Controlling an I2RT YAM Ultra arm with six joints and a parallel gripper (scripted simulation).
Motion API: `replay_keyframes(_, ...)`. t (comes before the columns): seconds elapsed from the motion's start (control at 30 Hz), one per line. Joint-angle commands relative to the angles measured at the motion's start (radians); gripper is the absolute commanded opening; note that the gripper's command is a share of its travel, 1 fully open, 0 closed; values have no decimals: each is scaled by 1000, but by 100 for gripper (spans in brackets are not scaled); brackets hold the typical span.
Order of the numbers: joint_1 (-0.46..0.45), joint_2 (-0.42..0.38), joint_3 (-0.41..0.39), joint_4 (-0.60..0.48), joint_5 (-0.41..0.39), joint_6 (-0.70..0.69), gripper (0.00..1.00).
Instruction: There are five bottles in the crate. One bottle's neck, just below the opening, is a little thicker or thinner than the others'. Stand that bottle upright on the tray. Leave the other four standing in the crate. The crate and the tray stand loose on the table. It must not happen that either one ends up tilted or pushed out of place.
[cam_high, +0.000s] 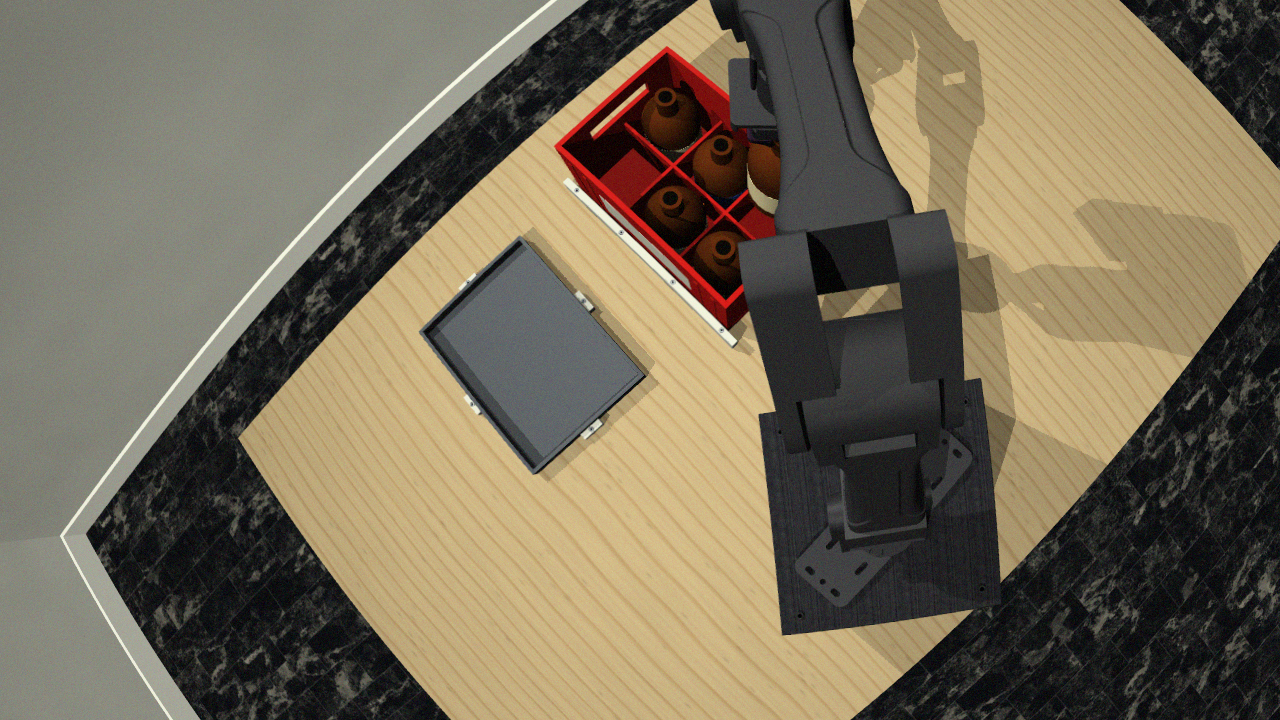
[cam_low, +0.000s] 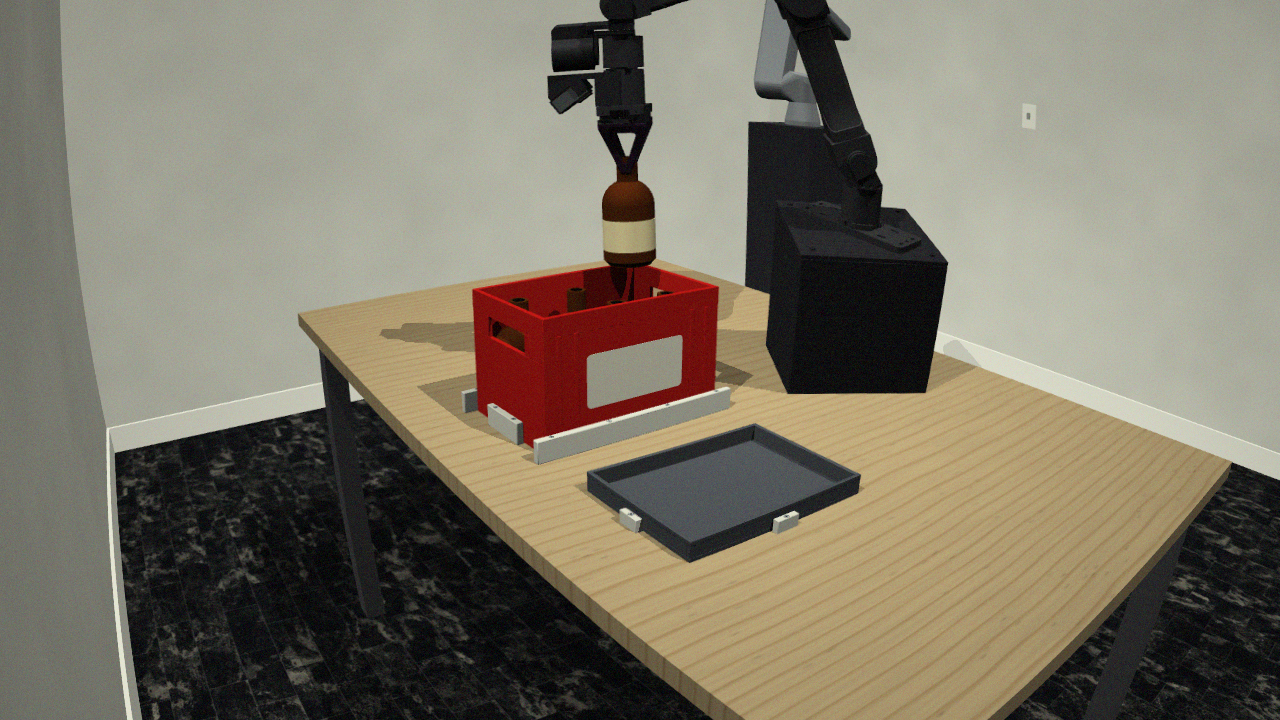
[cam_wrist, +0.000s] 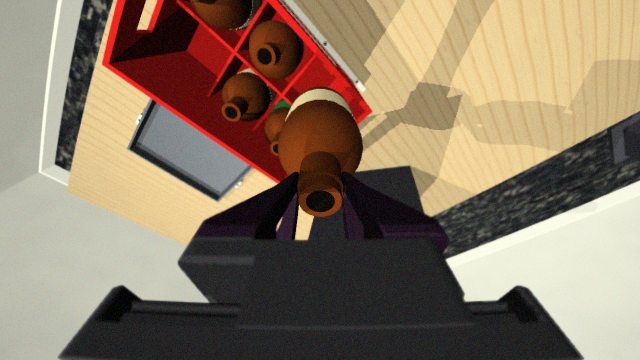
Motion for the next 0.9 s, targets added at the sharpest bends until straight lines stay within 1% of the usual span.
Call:
replay_keyframes(0.0,-18,-49,47,-13,-1,-3,0)
replay_keyframes(0.4,-14,-51,45,-12,-2,10,0)
replay_keyframes(0.6,7,-54,42,-11,-3,14,0)
replay_keyframes(0.87,11,-58,39,-7,-3,22,0)
